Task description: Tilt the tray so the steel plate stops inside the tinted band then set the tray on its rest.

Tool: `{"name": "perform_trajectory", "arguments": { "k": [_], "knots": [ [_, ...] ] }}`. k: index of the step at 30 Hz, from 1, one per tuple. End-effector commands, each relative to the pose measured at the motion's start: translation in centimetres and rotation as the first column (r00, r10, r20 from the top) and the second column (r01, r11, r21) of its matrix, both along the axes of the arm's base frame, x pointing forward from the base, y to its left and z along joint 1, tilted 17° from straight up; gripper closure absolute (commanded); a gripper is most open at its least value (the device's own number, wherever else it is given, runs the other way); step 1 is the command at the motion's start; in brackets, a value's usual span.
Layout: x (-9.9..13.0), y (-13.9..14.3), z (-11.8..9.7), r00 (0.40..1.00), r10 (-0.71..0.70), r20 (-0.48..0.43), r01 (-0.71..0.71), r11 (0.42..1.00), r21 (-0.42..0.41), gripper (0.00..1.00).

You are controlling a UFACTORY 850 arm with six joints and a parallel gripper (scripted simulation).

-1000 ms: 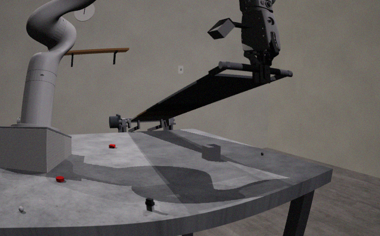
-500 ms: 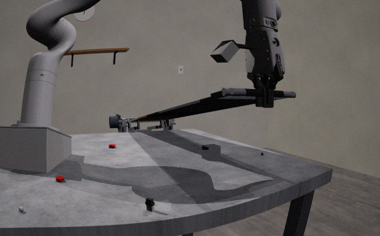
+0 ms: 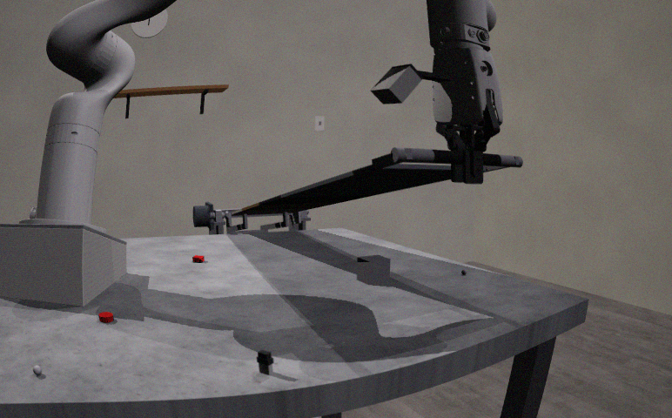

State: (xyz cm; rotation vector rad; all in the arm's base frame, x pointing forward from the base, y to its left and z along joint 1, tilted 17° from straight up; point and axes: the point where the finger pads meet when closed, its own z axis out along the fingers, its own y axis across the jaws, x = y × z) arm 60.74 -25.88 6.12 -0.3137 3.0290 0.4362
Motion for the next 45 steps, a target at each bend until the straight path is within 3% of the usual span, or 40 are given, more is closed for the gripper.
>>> {"name": "perform_trajectory", "arguments": {
  "k": [1, 3, 6, 8, 30, 32, 35, 36, 38, 41, 45],
  "knots": [
    [-0.4, -0.6, 6.5, 1.0, 0.0, 0.004, 0.0, 1.0, -0.001, 1.0],
    [-0.4, -0.6, 6.5, 1.0, 0.0, 0.004, 0.0, 1.0, -0.001, 1.0],
    [0.0, -0.2, 1.4, 1.0, 0.0, 0.004, 0.0, 1.0, -0.001, 1.0],
    [0.2, 0.0, -0.5, 1.0, 0.0, 0.004, 0.0, 1.0, -0.001, 1.0],
    [0.2, 0.1, -1.2, 1.0, 0.0, 0.004, 0.0, 1.0, -0.001, 1.0],
    [0.1, -0.2, 1.2, 1.0, 0.0, 0.004, 0.0, 1.0, -0.001, 1.0],
    [-0.4, -0.6, 6.3, 1.0, 0.0, 0.004, 0.0, 1.0, -0.001, 1.0],
    [-0.4, -0.6, 6.8, 1.0, 0.0, 0.004, 0.0, 1.0, -0.001, 1.0],
    [-0.3, -0.5, 4.9, 1.0, 0.0, 0.004, 0.0, 1.0, -0.001, 1.0],
    [0.2, 0.0, -0.2, 1.0, 0.0, 0.004, 0.0, 1.0, -0.001, 1.0],
    [0.2, 0.0, -0.7, 1.0, 0.0, 0.004, 0.0, 1.0, -0.001, 1.0]
  ]
}}
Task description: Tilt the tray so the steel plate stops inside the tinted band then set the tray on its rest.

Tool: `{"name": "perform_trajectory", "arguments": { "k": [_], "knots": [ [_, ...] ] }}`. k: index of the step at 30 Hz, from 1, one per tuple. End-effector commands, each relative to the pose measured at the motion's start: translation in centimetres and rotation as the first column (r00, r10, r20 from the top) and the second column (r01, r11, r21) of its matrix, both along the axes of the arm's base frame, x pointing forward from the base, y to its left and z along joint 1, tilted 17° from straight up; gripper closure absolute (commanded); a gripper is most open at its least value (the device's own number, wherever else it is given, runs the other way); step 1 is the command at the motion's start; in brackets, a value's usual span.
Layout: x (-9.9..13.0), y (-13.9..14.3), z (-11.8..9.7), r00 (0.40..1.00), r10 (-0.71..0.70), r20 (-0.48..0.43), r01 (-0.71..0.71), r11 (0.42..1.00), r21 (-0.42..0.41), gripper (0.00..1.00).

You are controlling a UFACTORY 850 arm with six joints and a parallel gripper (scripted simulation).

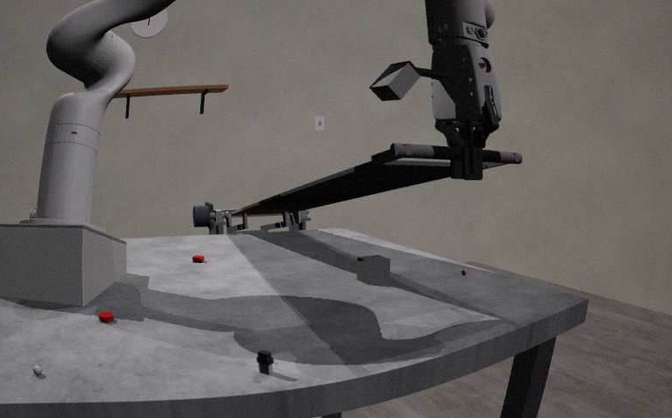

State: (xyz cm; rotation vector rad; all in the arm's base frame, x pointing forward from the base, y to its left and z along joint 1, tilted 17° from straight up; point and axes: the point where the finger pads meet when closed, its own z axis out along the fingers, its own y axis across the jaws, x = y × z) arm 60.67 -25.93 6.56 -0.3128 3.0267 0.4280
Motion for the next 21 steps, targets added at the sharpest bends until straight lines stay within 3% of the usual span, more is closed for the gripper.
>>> {"name": "perform_trajectory", "arguments": {
  "k": [1, 19, 21],
  "knots": [
    [0.3, 0.1, -1.2, 1.0, 0.001, 0.0, -0.001, 1.0, 0.003, 1.0],
    [0.2, 0.0, -0.8, 1.0, 0.001, 0.0, -0.001, 1.0, 0.003, 1.0],
    [0.1, -0.2, 1.6, 1.0, 0.001, 0.0, -0.001, 1.0, 0.003, 1.0]
  ]
}}
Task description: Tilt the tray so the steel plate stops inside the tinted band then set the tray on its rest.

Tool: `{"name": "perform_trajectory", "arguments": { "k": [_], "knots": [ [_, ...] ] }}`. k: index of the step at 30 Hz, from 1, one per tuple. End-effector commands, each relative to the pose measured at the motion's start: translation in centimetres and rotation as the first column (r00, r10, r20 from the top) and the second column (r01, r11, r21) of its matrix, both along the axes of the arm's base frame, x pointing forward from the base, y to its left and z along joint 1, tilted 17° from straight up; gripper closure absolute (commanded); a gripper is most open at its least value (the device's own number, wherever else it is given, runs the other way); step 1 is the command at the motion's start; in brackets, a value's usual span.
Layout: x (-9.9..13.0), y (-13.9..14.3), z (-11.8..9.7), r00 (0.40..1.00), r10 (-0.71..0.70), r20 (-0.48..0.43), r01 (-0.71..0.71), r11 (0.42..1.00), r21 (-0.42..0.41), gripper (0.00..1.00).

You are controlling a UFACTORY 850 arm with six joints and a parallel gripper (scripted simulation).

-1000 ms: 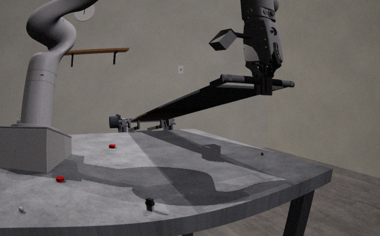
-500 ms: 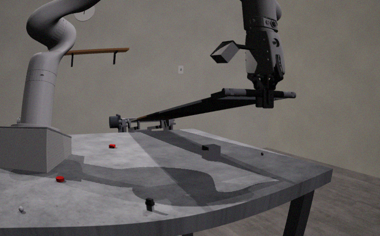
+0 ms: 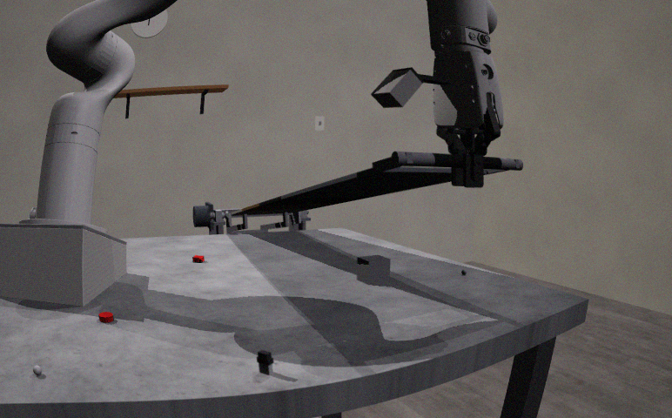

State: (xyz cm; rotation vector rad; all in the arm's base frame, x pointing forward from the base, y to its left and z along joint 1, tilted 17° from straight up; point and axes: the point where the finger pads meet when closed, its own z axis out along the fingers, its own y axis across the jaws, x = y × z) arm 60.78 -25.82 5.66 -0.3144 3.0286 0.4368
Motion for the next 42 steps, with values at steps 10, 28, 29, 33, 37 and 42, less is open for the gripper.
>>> {"name": "perform_trajectory", "arguments": {
  "k": [10, 28, 29, 33, 37, 42],
  "knots": [
    [0.1, -0.1, 0.6, 1.0, 0.0, 0.003, 0.0, 1.0, -0.002, 1.0],
    [0.1, -0.2, 0.8, 1.0, 0.0, 0.003, 0.0, 1.0, -0.002, 1.0],
    [0.1, -0.2, 0.8, 1.0, 0.0, 0.003, 0.0, 1.0, -0.002, 1.0],
    [0.0, -0.3, 1.9, 1.0, 0.0, 0.003, 0.0, 1.0, -0.002, 1.0],
    [-0.6, -0.7, 8.5, 1.0, 0.0, 0.003, 0.0, 1.0, -0.002, 1.0],
    [-0.1, -0.4, 3.3, 1.0, 0.0, 0.003, 0.0, 1.0, -0.002, 1.0]
  ]
}}
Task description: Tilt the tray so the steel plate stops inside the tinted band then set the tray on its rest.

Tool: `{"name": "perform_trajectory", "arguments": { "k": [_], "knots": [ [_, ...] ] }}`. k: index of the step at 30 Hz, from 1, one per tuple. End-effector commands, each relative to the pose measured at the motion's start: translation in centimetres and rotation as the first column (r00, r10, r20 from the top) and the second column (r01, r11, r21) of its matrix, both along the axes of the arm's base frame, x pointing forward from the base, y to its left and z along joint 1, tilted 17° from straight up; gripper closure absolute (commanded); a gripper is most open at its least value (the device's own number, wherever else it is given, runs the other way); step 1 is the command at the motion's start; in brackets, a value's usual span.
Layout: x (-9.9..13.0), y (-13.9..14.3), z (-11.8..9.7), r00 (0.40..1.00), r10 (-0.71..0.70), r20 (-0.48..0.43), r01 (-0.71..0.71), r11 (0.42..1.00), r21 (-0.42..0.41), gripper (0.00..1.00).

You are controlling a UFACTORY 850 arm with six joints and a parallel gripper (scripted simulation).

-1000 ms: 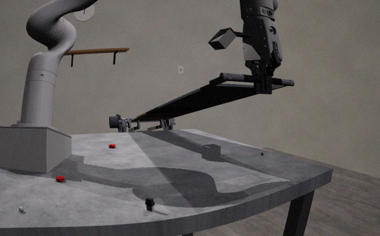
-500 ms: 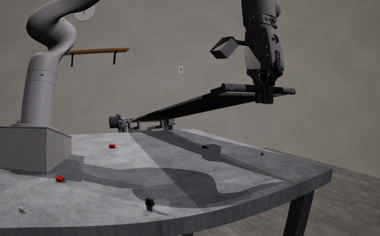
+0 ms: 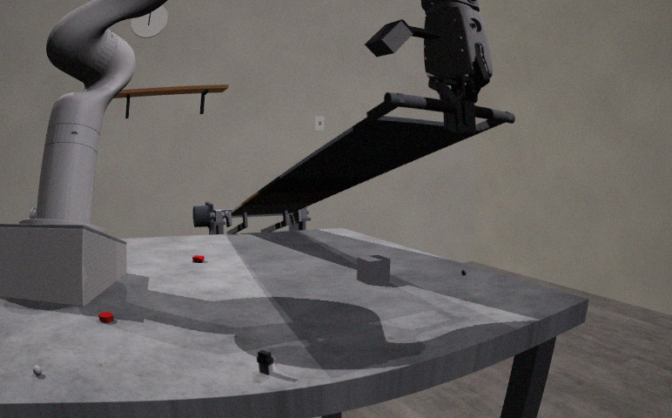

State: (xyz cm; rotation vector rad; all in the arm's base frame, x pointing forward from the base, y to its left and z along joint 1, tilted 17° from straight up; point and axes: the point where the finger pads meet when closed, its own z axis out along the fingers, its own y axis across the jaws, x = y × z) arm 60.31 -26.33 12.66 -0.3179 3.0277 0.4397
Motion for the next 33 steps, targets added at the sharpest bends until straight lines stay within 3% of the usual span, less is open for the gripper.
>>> {"name": "perform_trajectory", "arguments": {
  "k": [1, 24, 26, 29, 30, 31, 33],
  "knots": [
    [0.5, 0.2, -5.1, 1.0, -0.003, 0.003, 0.003, 1.0, -0.003, 1.0],
    [0.6, 0.4, -6.7, 1.0, -0.003, 0.003, 0.003, 1.0, -0.003, 1.0],
    [0.4, 0.2, -4.5, 1.0, -0.003, 0.003, 0.003, 1.0, -0.003, 1.0],
    [0.0, -0.1, 0.7, 1.0, -0.003, 0.003, 0.003, 1.0, -0.003, 1.0],
    [-0.1, -0.1, 1.2, 1.0, -0.003, 0.003, 0.003, 1.0, -0.003, 1.0],
    [0.0, -0.1, 0.7, 1.0, -0.003, 0.003, 0.003, 1.0, -0.003, 1.0],
    [0.3, 0.0, -2.6, 1.0, -0.003, 0.003, 0.003, 1.0, -0.003, 1.0]
  ]
}}
